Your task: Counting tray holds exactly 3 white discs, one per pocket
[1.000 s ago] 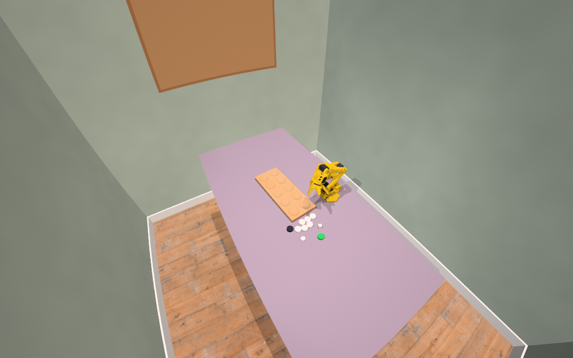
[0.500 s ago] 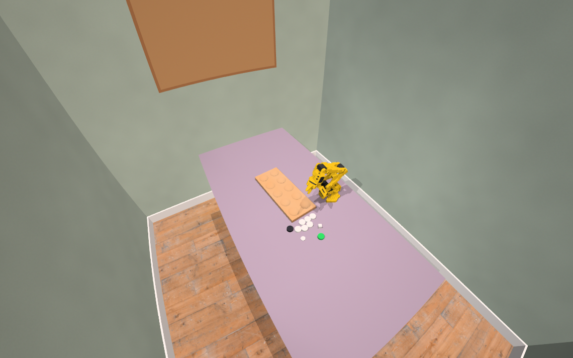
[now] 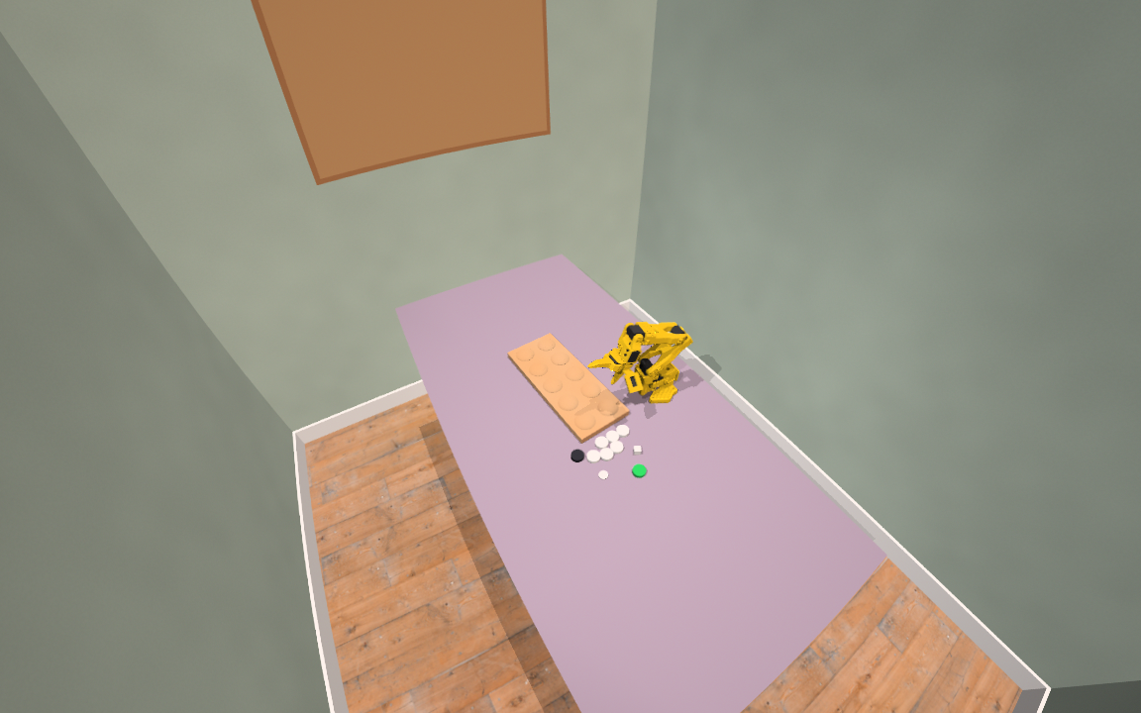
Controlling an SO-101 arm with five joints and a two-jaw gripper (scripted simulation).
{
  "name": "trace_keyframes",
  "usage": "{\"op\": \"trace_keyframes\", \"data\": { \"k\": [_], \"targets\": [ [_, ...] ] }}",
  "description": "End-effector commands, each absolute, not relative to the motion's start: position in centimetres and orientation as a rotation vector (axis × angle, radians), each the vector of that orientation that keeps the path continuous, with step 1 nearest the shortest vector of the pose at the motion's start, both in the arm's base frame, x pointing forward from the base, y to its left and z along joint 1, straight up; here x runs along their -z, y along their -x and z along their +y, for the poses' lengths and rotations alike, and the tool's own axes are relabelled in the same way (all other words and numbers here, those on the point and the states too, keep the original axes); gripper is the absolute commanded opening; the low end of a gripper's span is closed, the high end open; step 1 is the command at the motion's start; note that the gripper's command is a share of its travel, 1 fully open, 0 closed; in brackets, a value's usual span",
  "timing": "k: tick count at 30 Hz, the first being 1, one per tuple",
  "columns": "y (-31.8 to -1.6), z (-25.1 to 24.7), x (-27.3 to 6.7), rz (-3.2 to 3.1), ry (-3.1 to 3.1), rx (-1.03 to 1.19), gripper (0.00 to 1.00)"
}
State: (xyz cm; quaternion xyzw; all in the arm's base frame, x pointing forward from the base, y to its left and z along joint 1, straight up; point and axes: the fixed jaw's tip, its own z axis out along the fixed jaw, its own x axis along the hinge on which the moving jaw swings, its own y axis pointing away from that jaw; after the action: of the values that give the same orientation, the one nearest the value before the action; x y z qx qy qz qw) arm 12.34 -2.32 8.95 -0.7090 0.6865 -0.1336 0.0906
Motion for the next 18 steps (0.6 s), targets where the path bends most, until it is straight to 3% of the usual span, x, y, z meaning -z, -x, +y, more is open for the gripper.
{"op": "trace_keyframes", "data": {
  "k": [1,18],
  "targets": [
    [-12.5,-4.0,-9.5,2.293,1.783,0.378,1.00],
    [-12.5,-5.7,-9.5,2.701,1.093,0.274,1.00]
  ]
}}
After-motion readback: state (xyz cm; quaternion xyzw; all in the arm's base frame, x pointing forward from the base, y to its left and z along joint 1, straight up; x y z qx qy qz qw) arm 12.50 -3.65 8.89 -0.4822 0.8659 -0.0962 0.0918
